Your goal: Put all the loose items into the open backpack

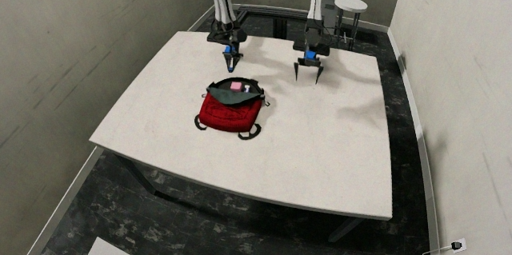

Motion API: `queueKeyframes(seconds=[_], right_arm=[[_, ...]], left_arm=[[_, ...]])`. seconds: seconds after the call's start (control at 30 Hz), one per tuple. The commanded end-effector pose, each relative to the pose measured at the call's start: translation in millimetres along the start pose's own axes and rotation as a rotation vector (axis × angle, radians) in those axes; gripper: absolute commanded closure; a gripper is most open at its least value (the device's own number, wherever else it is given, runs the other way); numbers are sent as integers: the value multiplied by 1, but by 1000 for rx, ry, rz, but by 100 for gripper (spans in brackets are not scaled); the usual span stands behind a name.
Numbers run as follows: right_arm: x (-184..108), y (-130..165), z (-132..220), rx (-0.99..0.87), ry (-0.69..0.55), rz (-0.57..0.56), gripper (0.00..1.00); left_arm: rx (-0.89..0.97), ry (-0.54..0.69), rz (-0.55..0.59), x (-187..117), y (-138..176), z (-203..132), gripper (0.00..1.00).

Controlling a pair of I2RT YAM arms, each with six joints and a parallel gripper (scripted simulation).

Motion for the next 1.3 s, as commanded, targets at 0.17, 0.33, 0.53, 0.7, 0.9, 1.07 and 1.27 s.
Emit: queueKeyframes(seconds=[0.17, 0.33, 0.53, 0.7, 0.9, 1.07, 1.27], right_arm=[[-4, -4, 4, 16, -20, -22, 85], [-4, -4, 4, 20, -26, -26, 85], [0, -12, 9, 28, -41, -32, 85], [13, -20, 8, 13, -22, -16, 85], [22, -31, 11, 14, -23, -19, 85], [33, -44, 13, 13, -22, -20, 85], [46, -59, 16, 12, -22, -21, 85]], left_arm=[[5, 2, -18, -2, -5, 0, 10], [5, 2, -18, -2, -5, 0, 10], [5, 2, -18, -2, -5, 0, 10], [5, 2, -18, -2, -5, 0, 10], [5, 2, -18, -2, -5, 0, 10], [5, 2, -18, -2, -5, 0, 10], [5, 2, -18, -2, -5, 0, 10]])
Point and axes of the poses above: on each arm, the point where the finger pads meet when closed, its own x axis out along the fingers, its own z axis across the jaws, y = z × x, the point moved 10 cm from there along -x, back along the fingers, and after that the axes turned 12 degrees about x, right-handed, at the moved point
